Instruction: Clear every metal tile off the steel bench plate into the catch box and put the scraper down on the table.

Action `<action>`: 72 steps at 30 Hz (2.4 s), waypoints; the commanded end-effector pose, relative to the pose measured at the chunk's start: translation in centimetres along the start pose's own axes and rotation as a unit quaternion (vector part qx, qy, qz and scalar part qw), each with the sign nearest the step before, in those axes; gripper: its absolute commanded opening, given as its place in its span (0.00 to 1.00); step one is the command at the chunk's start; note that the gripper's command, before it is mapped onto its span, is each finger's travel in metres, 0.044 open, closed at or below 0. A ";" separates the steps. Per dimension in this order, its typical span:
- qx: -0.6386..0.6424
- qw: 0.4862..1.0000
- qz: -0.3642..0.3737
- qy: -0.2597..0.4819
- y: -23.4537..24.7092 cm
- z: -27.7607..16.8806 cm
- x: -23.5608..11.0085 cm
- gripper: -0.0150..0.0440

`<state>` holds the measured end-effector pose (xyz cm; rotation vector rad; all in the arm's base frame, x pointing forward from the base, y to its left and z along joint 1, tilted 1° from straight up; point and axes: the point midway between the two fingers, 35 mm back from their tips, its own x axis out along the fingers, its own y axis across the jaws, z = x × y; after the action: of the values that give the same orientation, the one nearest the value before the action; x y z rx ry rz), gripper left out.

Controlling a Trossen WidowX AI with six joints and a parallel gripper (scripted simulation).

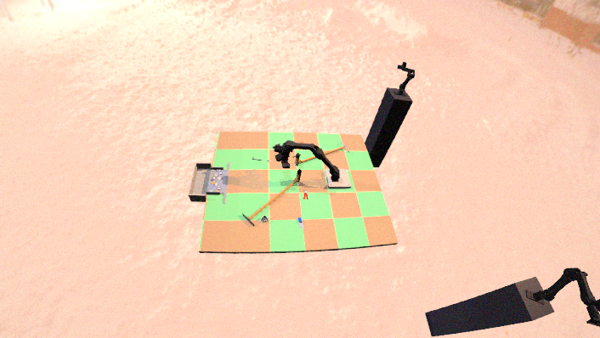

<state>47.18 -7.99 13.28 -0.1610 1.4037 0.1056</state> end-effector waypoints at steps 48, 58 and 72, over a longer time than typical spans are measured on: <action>-0.099 0.990 0.050 -0.081 28.2 5.5 -1.9 0.25; -0.101 0.991 0.049 -0.076 28.3 5.5 -0.2 0.25; -0.105 0.991 0.047 -0.065 28.5 5.2 3.4 0.25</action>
<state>47.91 20.99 10.31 -0.2498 1.2633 0.3417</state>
